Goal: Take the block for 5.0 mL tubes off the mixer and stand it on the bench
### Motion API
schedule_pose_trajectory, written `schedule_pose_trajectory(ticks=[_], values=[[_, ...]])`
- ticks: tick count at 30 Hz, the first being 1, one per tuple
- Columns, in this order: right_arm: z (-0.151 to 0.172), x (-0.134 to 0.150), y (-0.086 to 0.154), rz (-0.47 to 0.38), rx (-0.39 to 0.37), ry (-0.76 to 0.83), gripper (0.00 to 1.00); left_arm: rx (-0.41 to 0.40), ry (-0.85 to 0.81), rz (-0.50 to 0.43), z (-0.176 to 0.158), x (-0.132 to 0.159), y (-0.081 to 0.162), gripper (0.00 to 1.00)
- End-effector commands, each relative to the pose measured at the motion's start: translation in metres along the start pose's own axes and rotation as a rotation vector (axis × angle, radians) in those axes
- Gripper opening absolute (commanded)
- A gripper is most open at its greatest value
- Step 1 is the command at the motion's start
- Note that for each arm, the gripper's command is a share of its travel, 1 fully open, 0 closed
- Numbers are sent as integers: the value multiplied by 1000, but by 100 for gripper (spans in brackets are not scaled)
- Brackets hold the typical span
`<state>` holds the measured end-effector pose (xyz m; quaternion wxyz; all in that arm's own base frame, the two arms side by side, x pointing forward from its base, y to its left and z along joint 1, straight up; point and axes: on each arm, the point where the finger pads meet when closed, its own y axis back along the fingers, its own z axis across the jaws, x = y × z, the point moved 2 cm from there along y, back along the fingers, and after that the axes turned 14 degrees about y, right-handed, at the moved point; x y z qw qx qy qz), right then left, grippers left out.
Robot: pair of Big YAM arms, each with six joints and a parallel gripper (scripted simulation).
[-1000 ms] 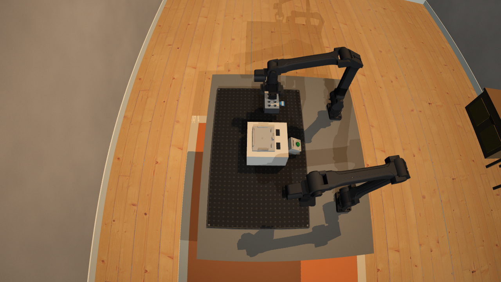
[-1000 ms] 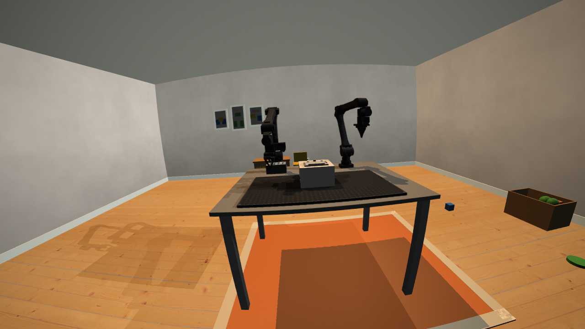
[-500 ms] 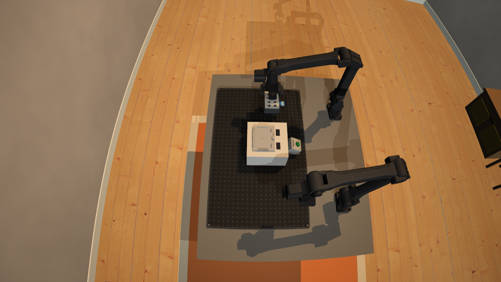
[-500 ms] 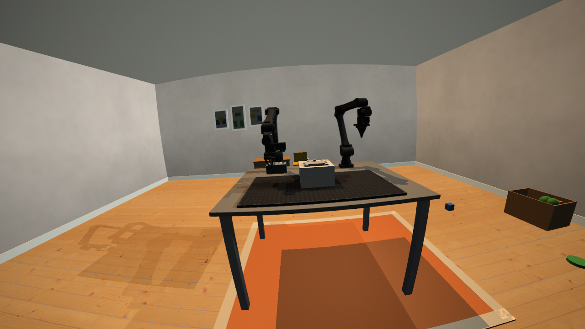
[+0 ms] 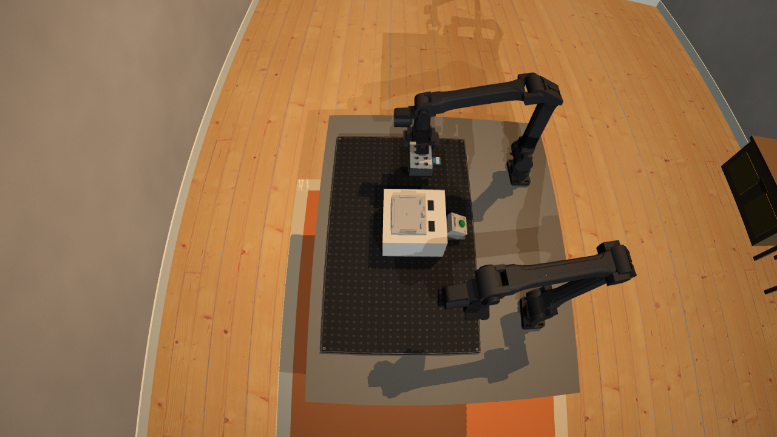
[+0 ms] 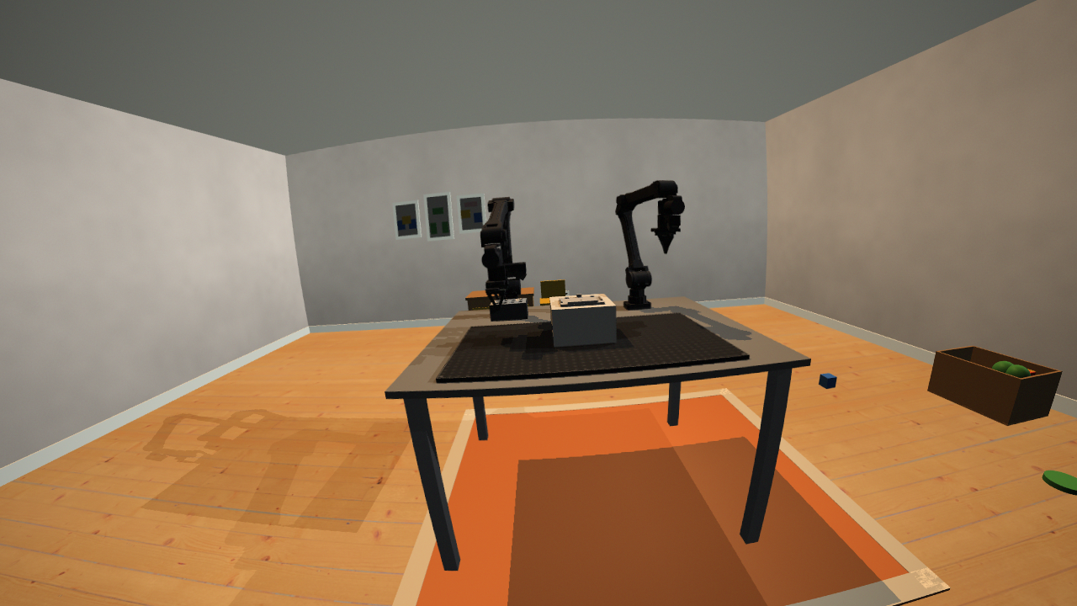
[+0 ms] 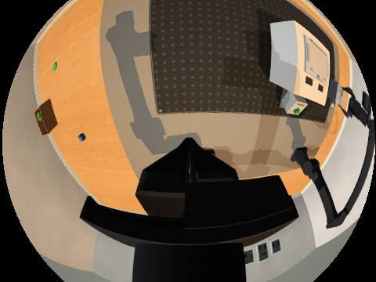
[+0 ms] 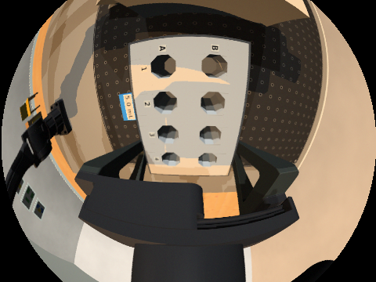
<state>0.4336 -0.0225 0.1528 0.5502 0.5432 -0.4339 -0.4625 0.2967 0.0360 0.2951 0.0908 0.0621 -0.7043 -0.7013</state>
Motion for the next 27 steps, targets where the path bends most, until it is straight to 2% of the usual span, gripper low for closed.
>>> schedule_pose_trajectory(ticks=[1,5,10,18,22,27], values=[[-37,7,38,24,126,4,0,-2,-1,3,-2,0,2,0],[-30,10,22,19,106,-6,0,-2,-1,3,-2,0,2,0],[-23,9,19,13,100,-9,0,-2,-1,4,-2,1,2,0],[-14,0,3,11,88,6,0,-2,-1,4,-2,1,2,0],[-15,-2,-16,5,71,10,0,-2,-1,5,-2,1,3,0],[-20,2,-21,6,74,4,0,-2,-1,5,-2,1,3,0]])
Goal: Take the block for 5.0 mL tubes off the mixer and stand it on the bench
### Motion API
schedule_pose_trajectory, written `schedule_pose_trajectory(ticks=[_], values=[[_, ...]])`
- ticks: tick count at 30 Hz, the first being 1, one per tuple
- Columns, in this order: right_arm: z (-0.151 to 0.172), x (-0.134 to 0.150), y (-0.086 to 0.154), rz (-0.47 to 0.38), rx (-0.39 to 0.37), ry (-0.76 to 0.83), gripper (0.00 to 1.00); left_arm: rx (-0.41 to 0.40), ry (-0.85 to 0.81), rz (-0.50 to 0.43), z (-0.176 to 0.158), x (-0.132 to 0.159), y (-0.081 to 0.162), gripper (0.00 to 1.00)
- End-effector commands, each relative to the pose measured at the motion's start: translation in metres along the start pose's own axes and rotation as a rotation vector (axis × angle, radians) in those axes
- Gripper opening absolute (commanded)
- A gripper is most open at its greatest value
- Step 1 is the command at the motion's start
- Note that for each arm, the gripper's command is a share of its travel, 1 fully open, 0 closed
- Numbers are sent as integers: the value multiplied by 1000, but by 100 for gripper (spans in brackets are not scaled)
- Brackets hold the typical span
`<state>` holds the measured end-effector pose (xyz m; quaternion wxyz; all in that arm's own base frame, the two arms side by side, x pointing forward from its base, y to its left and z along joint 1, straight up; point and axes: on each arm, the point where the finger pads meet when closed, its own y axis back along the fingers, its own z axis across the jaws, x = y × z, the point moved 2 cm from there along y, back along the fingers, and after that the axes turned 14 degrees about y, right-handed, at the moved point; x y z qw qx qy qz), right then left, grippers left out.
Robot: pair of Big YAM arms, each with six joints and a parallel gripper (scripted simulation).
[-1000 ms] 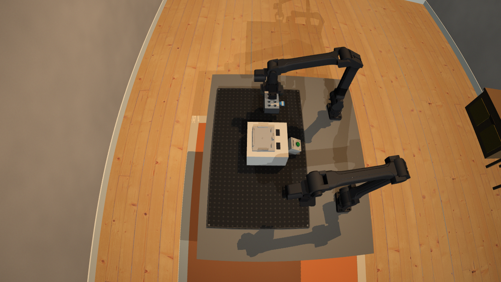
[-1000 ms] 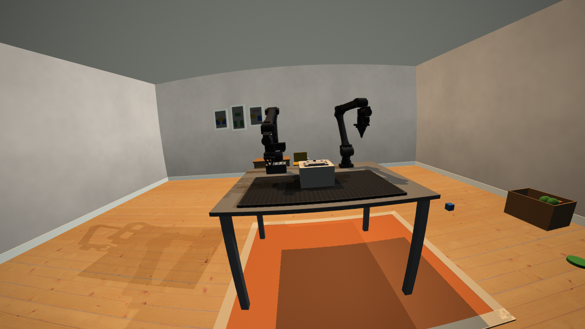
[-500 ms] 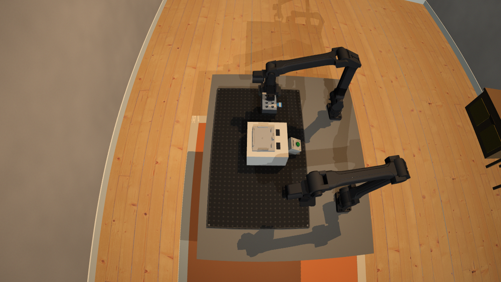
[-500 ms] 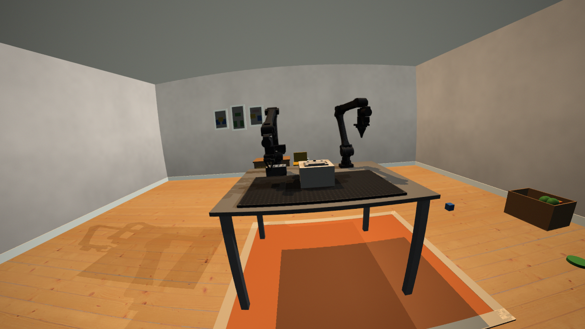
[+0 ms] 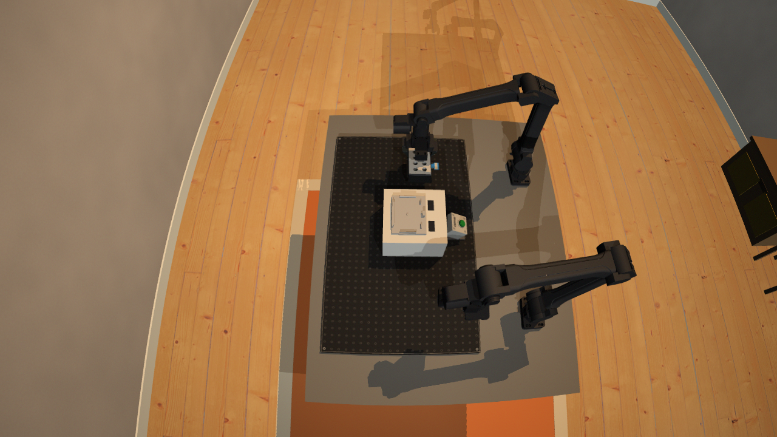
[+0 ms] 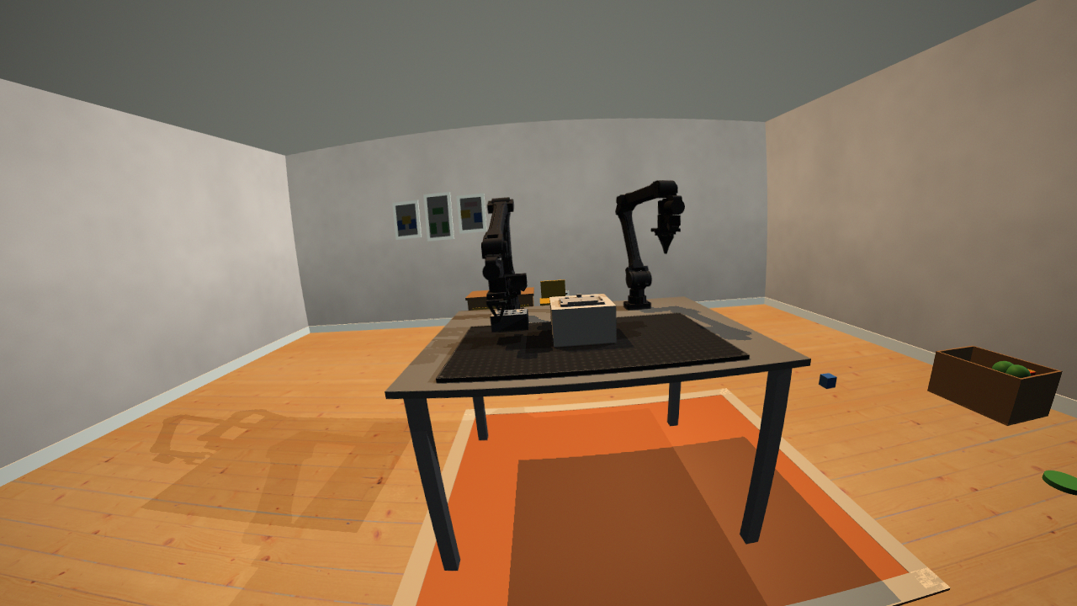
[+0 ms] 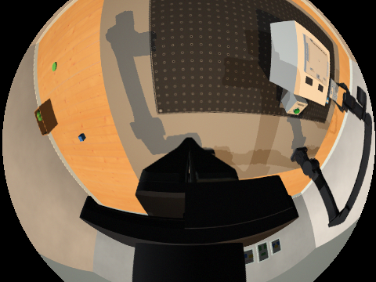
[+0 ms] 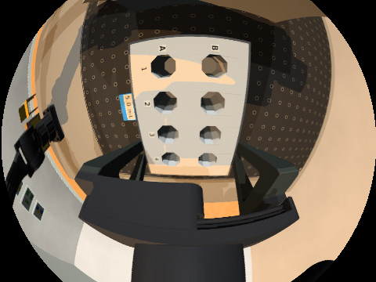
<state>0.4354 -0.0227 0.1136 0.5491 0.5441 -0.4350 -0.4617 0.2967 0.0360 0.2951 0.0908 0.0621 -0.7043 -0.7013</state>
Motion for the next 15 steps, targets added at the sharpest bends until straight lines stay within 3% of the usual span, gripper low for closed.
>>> schedule_pose_trajectory(ticks=[1,15], values=[[-15,0,13,4,62,5,0,-2,-1,5,-2,1,3,0],[-13,4,-4,8,60,-4,0,-2,-1,6,-2,2,3,0]])
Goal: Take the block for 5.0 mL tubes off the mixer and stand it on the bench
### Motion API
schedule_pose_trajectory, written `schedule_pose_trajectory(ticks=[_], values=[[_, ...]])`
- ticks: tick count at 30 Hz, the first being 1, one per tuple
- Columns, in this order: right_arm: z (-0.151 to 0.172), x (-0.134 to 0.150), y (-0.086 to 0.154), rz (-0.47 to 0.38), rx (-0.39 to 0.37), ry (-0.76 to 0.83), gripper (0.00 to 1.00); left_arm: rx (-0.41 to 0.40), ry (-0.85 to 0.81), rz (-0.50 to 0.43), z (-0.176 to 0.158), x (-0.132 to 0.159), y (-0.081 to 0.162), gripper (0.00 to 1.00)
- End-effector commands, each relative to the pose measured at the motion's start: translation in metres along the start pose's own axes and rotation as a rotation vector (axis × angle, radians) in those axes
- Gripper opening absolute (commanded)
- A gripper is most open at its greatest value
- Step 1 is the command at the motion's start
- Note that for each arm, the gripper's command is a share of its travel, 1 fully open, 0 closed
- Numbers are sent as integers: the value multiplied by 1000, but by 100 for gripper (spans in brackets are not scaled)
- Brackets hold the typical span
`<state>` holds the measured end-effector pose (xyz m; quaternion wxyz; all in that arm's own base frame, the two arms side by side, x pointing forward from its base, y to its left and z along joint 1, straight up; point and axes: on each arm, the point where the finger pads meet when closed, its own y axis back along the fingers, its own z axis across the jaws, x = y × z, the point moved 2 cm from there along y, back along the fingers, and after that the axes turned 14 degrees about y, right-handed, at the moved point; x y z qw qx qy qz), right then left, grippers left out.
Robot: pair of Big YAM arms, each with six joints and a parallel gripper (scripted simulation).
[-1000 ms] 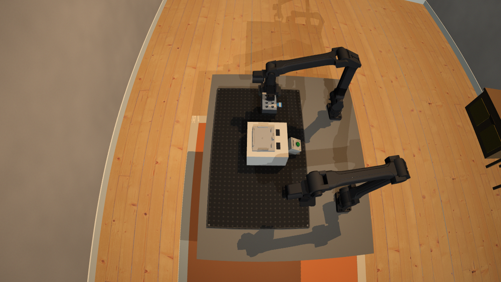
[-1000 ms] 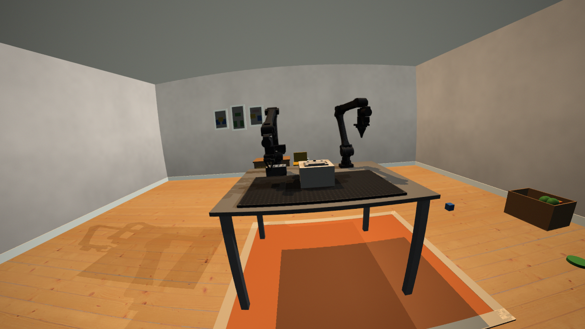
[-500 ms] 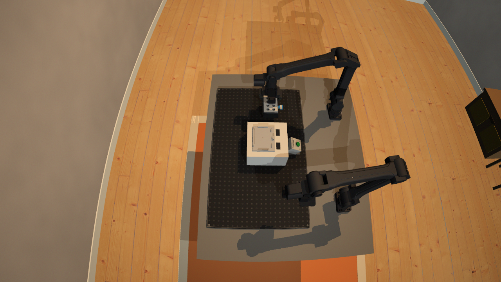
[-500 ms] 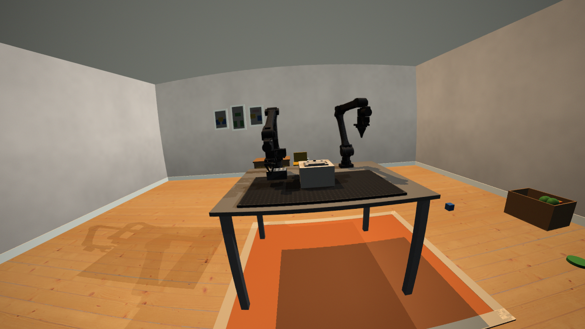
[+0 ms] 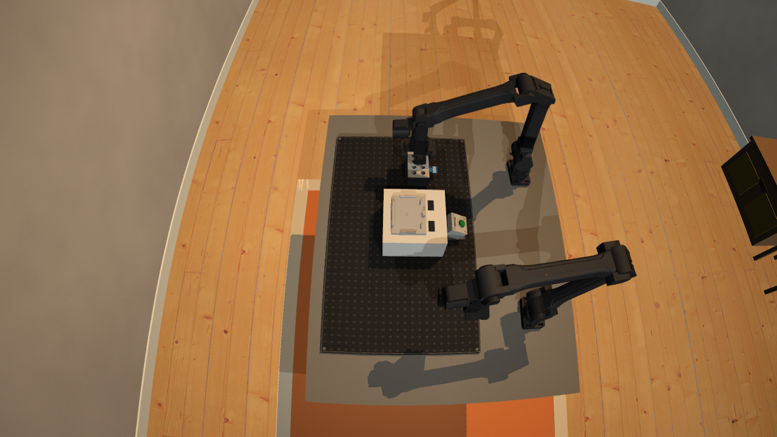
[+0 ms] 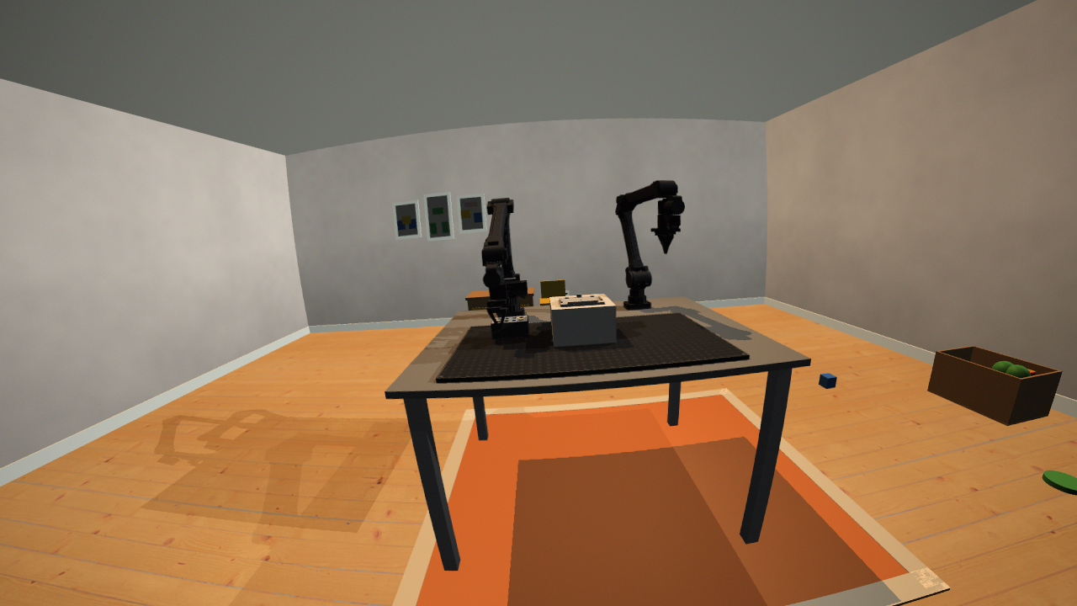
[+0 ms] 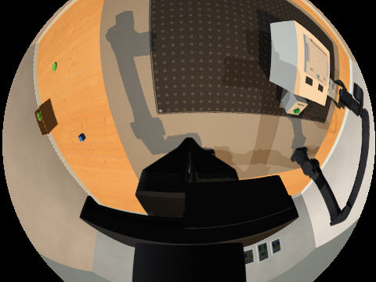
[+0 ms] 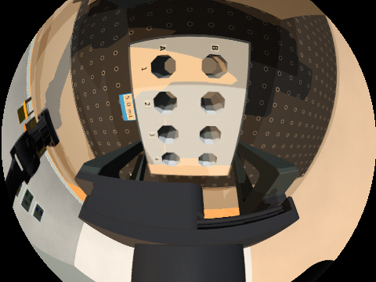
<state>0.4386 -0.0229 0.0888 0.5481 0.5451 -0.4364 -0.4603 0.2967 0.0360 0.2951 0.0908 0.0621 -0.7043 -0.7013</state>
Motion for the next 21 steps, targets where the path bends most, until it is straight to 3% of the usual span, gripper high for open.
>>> schedule_pose_trajectory(ticks=[1,8,21], values=[[-7,2,19,4,52,-5,0,-3,-1,6,-2,2,3,0],[-11,4,5,2,55,-8,0,-3,-1,6,-2,2,3,0],[-21,9,39,24,105,-11,0,-3,-1,7,-2,2,3,0]])
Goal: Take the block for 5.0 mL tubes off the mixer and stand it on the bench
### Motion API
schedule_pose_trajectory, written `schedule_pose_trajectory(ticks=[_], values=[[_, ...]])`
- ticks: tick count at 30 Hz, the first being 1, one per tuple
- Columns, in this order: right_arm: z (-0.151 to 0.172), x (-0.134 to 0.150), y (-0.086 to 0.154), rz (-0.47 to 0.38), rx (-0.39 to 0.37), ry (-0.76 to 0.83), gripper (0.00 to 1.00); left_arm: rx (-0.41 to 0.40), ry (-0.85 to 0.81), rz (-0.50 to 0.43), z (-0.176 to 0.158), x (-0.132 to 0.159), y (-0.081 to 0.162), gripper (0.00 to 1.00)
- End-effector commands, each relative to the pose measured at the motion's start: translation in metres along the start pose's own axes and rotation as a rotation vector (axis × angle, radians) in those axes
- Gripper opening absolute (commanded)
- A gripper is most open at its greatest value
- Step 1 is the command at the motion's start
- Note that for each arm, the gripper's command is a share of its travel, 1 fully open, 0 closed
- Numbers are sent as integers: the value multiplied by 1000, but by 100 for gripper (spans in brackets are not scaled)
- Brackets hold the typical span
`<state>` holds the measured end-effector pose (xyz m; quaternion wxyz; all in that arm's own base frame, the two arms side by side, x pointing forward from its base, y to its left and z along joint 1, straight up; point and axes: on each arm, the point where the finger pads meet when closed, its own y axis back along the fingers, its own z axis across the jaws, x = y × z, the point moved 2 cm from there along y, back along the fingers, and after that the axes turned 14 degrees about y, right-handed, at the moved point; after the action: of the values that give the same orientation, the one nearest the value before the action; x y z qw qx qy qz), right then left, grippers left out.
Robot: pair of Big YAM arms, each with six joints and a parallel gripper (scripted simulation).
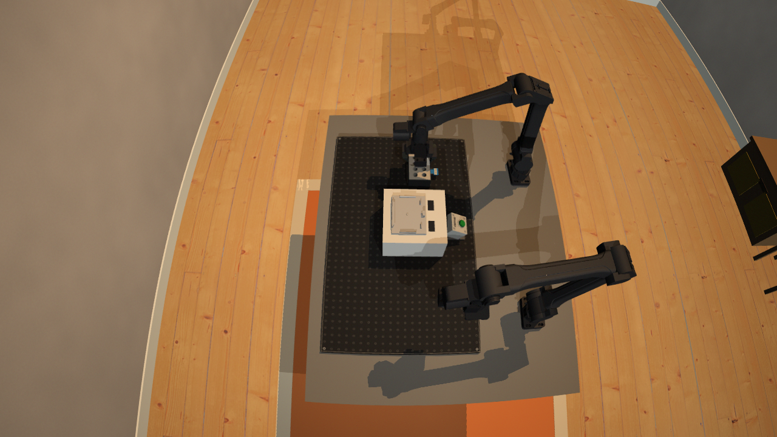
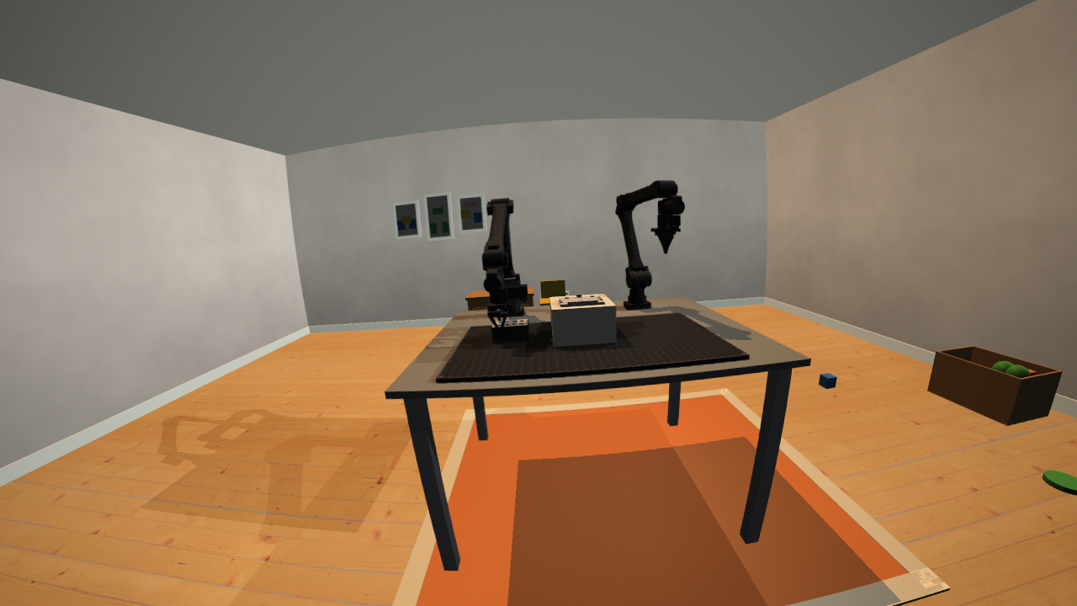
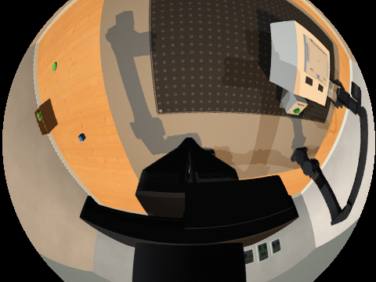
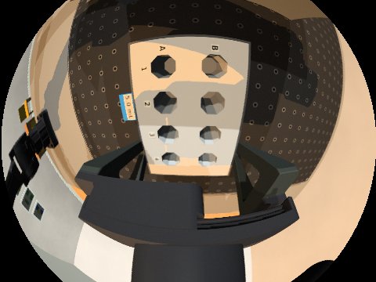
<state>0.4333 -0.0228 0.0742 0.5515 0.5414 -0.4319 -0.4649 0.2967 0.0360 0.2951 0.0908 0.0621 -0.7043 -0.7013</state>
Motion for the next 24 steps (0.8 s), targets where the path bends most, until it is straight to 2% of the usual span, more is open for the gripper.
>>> schedule_pose_trajectory(ticks=[1,16,24], values=[[-26,10,56,28,126,-11,0,-3,-1,7,-2,2,3,0],[-36,11,67,32,175,-9,0,-3,-1,5,-2,2,3,0],[-34,10,62,24,144,-10,0,-3,-1,4,-2,2,3,0]])
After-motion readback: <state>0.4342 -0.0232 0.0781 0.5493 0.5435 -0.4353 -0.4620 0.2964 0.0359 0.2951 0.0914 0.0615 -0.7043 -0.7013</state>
